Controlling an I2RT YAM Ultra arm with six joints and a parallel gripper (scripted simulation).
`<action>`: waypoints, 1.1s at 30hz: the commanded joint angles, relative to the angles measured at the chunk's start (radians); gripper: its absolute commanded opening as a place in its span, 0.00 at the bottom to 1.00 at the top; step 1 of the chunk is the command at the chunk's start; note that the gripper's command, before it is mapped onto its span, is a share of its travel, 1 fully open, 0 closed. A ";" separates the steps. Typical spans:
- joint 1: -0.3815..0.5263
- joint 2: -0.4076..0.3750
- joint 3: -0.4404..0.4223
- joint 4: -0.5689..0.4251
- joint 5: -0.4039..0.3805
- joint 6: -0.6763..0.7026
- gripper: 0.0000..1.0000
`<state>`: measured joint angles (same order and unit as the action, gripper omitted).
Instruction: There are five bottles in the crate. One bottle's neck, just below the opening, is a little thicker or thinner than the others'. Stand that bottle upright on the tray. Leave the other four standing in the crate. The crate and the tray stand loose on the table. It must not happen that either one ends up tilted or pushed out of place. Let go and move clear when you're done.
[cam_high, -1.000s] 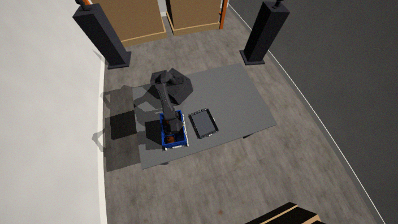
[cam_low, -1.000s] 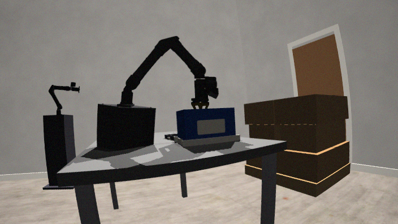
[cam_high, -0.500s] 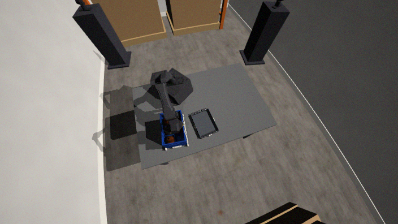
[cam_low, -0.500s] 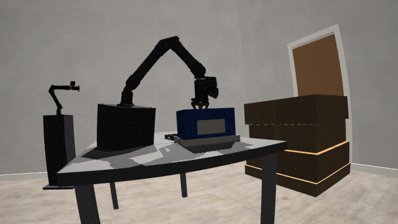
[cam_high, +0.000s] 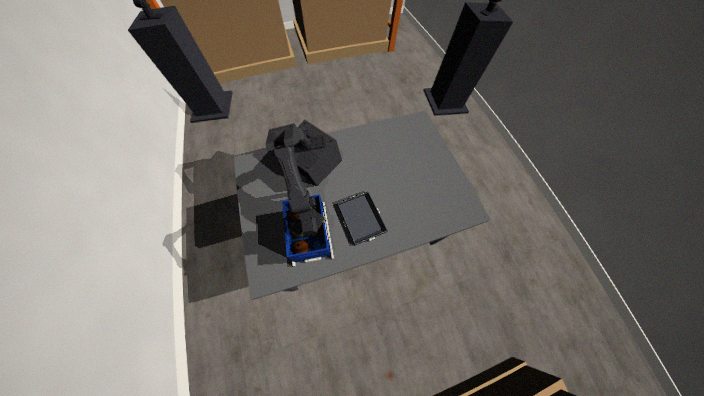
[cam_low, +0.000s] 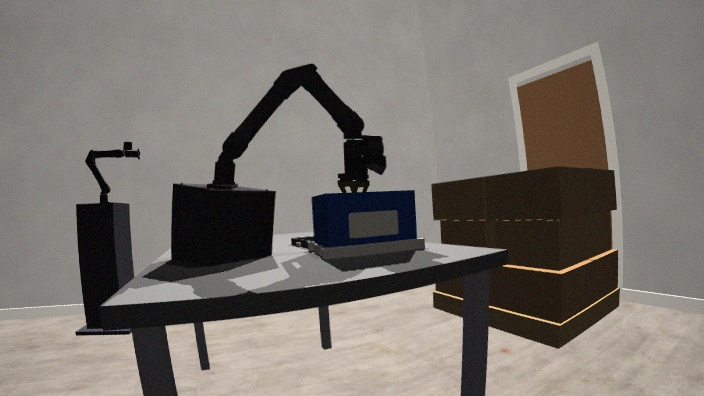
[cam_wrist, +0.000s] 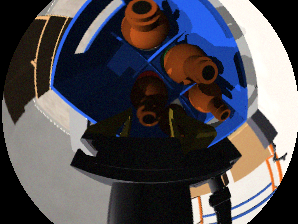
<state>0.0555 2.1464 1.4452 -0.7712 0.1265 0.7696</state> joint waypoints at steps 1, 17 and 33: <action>0.014 -0.053 0.037 -0.038 0.006 0.008 0.61; 0.029 -0.129 0.106 -0.183 0.009 0.023 0.61; 0.037 -0.160 0.164 -0.274 0.010 0.030 0.61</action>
<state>0.0772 2.0235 1.5661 -1.0134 0.1276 0.7937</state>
